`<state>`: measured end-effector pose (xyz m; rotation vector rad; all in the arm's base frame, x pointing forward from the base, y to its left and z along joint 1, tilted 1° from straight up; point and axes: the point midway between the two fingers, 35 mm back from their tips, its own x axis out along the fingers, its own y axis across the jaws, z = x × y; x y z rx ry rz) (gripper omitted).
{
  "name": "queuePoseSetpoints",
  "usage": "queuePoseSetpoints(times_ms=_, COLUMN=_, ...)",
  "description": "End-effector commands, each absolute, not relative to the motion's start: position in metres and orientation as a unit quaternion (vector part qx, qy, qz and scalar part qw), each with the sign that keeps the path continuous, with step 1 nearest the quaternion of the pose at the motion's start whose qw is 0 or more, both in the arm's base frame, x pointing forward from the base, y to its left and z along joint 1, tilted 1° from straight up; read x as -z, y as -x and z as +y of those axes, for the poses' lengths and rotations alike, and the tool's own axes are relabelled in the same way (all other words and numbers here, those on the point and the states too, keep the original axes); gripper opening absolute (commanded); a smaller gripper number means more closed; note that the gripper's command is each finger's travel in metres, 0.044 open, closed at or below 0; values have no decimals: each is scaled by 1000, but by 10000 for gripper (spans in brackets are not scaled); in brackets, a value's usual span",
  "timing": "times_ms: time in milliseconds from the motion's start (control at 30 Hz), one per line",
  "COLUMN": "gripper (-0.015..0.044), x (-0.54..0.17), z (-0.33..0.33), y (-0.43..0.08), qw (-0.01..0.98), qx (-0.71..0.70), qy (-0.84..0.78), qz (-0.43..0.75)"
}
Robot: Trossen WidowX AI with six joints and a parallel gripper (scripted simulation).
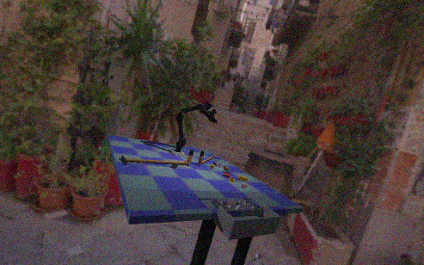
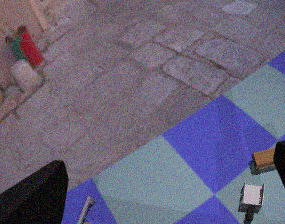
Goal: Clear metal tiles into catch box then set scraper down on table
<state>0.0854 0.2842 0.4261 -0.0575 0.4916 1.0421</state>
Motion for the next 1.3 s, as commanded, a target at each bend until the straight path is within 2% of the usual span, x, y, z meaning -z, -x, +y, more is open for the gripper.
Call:
queuePoseSetpoints(times_ms=0, gripper=440, x=-427, z=277, y=-67, qw=817, qx=-526, qy=55, qz=230)
queuePoseSetpoints(times_ms=667, gripper=440, x=-415, z=228, y=17, qw=669, qx=-680, qy=211, qz=213)
queuePoseSetpoints(times_ms=1267, gripper=440, x=-414, z=223, y=22, qw=657, qx=-689, qy=221, qz=210)
